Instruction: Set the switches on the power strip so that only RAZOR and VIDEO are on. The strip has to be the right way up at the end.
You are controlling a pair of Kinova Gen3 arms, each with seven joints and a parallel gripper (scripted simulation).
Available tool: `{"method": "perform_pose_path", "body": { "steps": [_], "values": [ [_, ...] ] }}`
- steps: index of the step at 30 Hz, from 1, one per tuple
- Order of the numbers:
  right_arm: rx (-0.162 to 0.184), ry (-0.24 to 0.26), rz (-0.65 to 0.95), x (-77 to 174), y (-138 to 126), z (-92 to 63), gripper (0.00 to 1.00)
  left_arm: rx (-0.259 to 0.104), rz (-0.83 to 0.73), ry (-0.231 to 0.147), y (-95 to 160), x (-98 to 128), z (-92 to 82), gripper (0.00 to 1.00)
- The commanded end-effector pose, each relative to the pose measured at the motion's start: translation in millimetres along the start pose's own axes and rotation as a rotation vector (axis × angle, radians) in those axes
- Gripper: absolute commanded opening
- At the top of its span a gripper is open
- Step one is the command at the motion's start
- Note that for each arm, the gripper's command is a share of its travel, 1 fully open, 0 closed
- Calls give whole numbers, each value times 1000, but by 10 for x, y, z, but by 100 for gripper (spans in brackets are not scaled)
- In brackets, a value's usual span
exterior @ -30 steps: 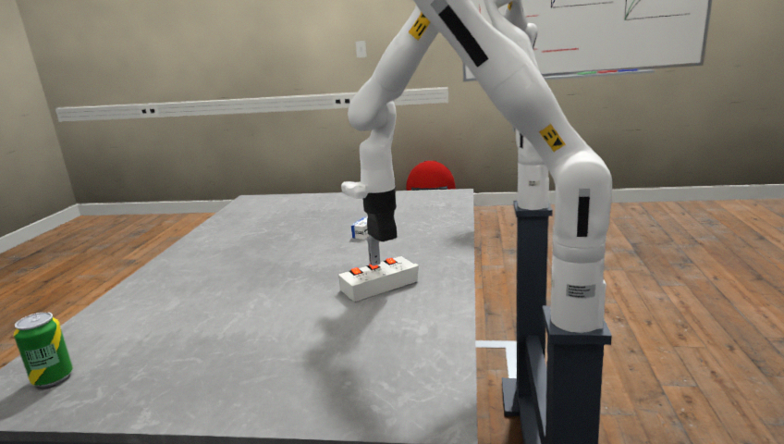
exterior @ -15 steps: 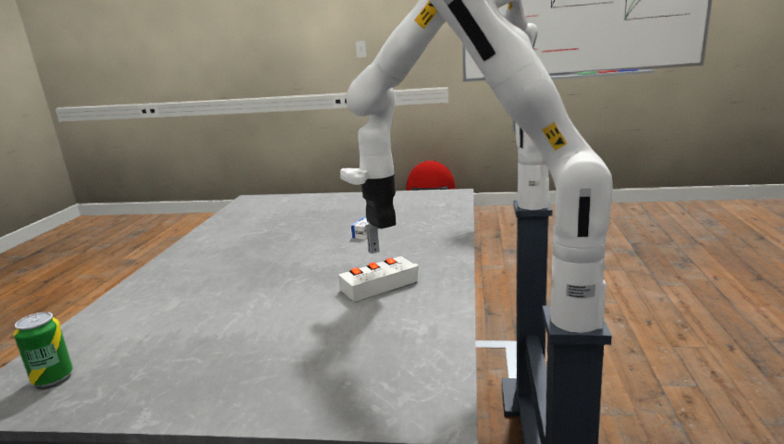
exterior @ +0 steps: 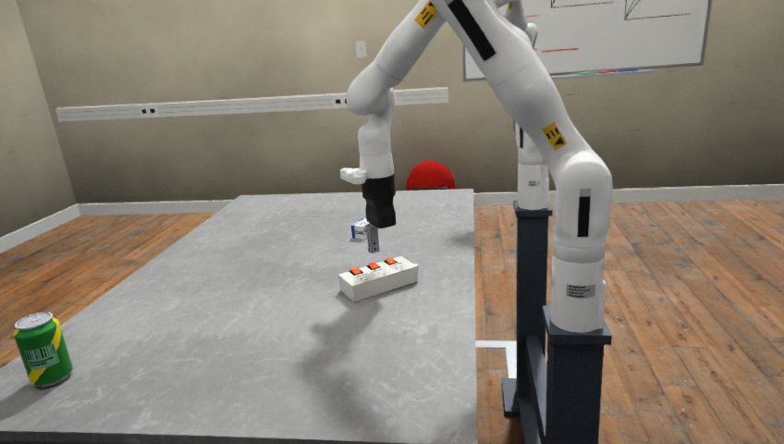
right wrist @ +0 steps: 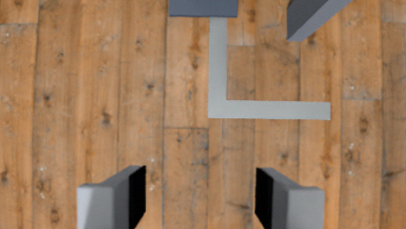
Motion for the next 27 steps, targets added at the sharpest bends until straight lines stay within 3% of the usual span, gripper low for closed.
{"method": "perform_pose_path", "body": {
  "steps": [1,8,14,27],
  "values": [
    [-1,-2,0,-4,0,-8,100,-1,0,2,4,3,-8,0],
    [-1,-2,0,-4,0,-8,100,-1,0,2,11,41,-18,0],
    [-1,-2,0,-4,0,-8,100,-1,0,2,65,486,-147,0],
    [-1,-2,0,-4,0,-8,100,-1,0,2,65,492,-149,0]
  ]
}}
Point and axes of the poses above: on each arm, the point where the finger pads meet when closed, its own z axis out along the fingers, its own y axis across the jaws, x = y × z, the point moved 3 cm from there along -z, back along the fingers, and after that the axes turned 14 degrees about z, right-handed, at the moved point
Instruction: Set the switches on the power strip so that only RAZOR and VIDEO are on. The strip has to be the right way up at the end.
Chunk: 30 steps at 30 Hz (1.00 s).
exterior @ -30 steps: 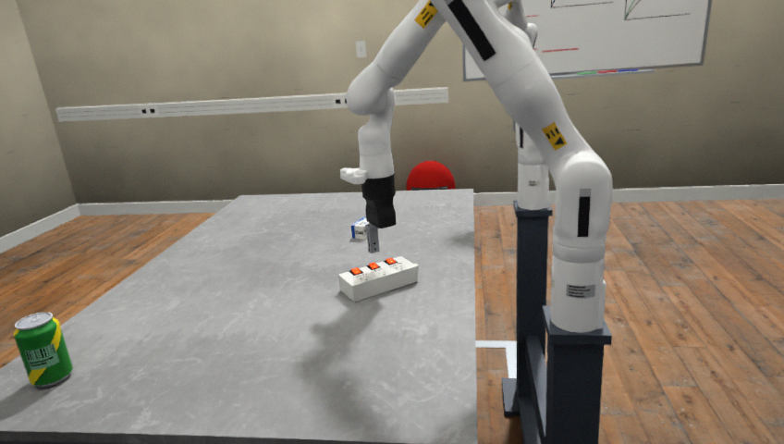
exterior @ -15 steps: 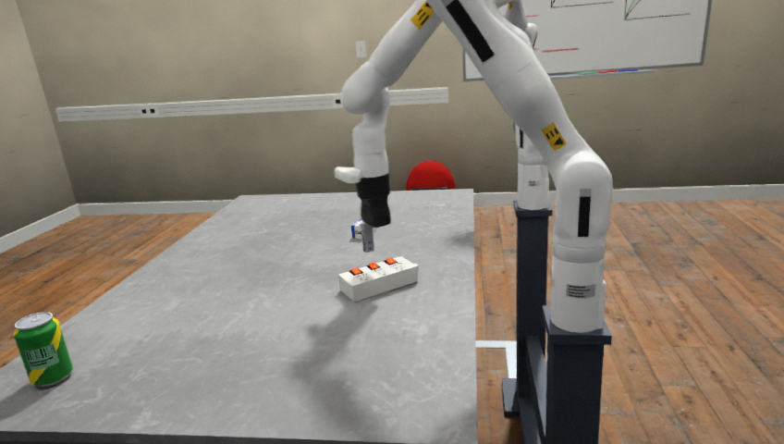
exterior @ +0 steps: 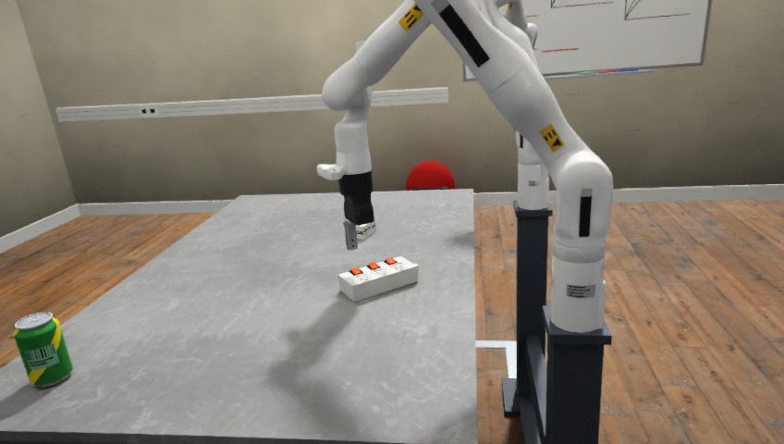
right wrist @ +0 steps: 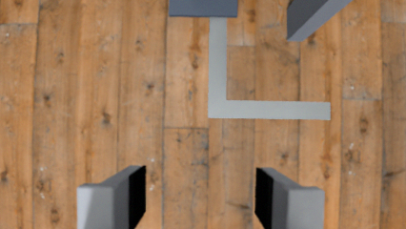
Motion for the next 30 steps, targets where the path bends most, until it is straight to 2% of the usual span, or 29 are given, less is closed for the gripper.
{"method": "perform_pose_path", "body": {
  "steps": [1,16,30],
  "values": [
    [-1,-2,0,-4,0,-8,100,-1,0,2,3,4,-9,0],
    [-1,-2,0,-4,0,-8,100,-1,0,2,3,4,16,0],
    [-1,-2,0,-4,0,-8,100,-1,0,2,4,5,154,0]
  ]
}}
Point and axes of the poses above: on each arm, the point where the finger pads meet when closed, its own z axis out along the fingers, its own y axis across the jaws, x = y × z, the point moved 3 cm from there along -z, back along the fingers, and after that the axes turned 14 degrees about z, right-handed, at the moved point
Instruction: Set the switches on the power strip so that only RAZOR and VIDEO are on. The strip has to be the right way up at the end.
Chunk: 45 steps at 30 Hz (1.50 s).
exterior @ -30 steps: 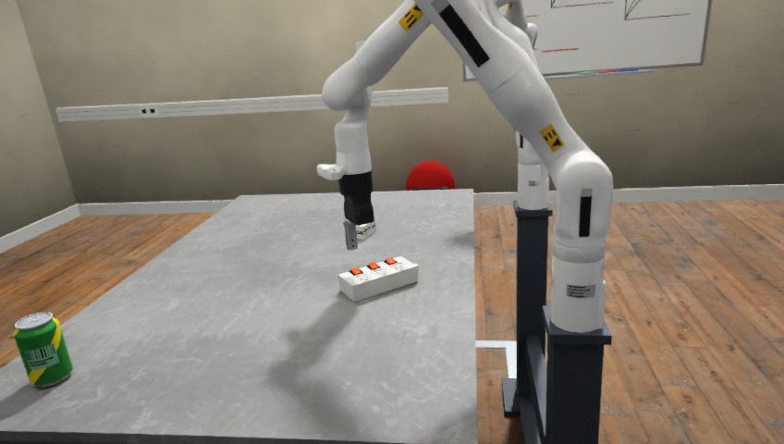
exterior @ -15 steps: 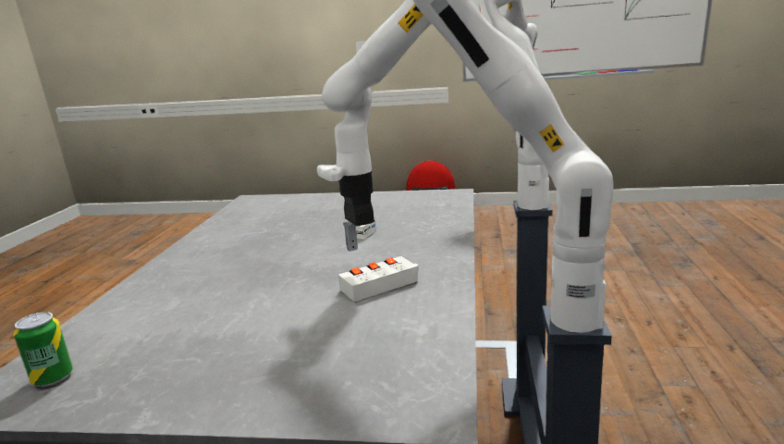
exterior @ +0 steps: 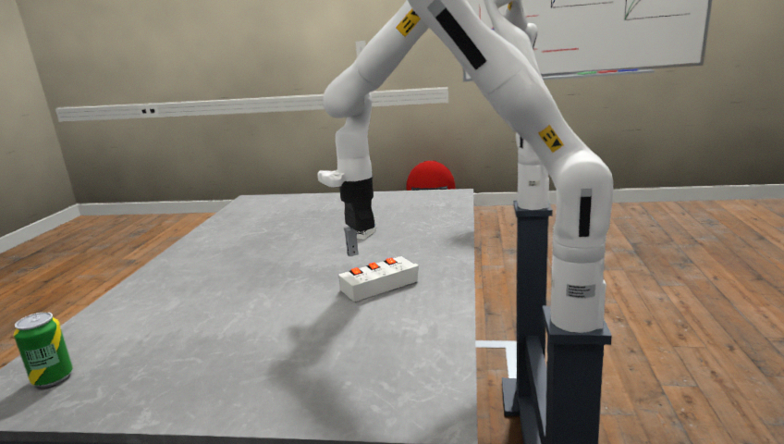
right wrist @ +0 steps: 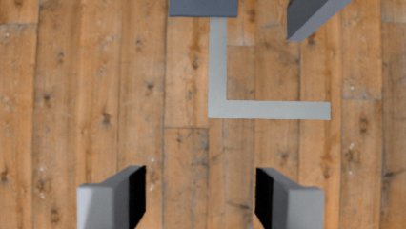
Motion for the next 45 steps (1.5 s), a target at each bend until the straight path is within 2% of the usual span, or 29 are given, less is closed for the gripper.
{"method": "perform_pose_path", "body": {
  "steps": [1,25,45],
  "values": [
    [-1,-2,0,-4,0,-8,100,-1,0,2,4,4,6,0],
    [-1,-2,0,-4,0,-8,100,-1,0,2,5,5,250,0],
    [-1,-2,0,-4,0,-8,100,-1,0,2,5,5,282,0]
  ]
}}
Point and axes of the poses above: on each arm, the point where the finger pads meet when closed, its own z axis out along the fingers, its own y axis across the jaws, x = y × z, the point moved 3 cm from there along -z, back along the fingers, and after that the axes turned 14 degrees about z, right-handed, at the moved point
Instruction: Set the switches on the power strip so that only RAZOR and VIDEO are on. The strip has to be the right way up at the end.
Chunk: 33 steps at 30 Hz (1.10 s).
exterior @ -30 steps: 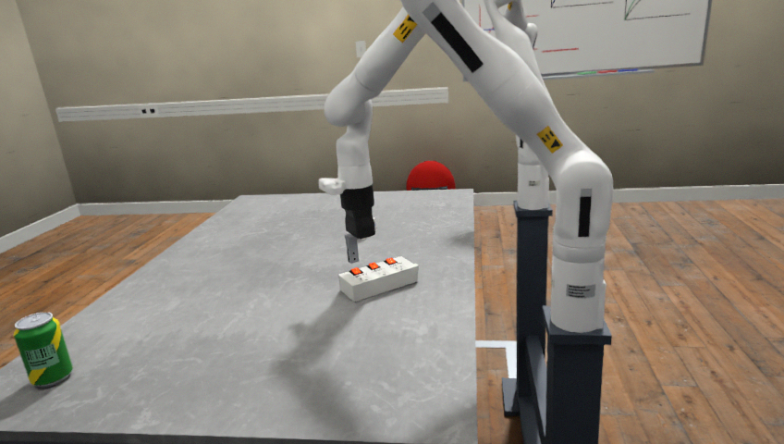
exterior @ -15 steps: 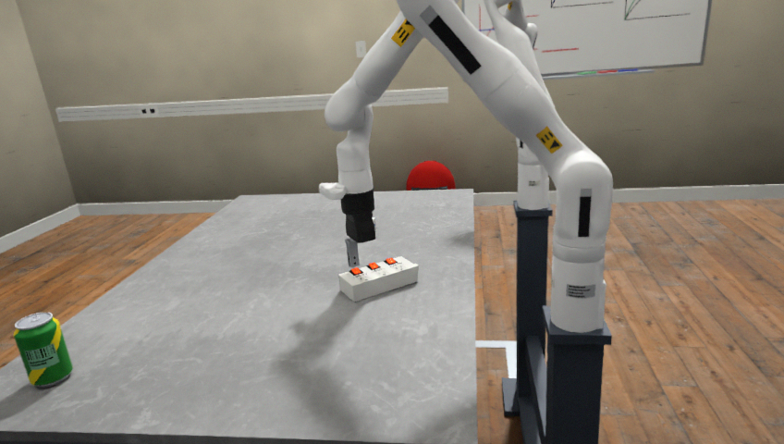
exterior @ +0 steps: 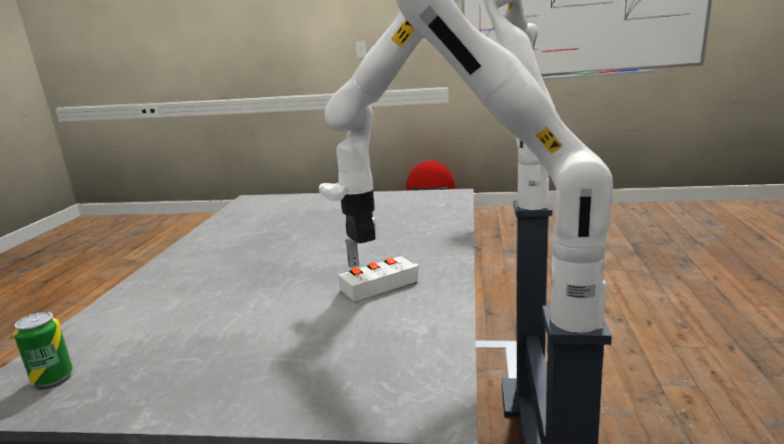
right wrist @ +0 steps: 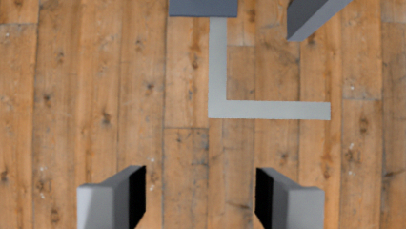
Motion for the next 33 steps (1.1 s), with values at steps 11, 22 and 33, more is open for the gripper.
{"method": "perform_pose_path", "body": {
  "steps": [11,22,33],
  "values": [
    [-1,-2,0,-4,0,-8,100,-1,0,2,4,4,-7,0],
    [-1,-2,0,-4,0,-8,100,-1,0,2,4,4,13,0],
    [-1,-2,0,-4,0,-8,100,-1,0,2,4,4,30,0]
  ]
}}
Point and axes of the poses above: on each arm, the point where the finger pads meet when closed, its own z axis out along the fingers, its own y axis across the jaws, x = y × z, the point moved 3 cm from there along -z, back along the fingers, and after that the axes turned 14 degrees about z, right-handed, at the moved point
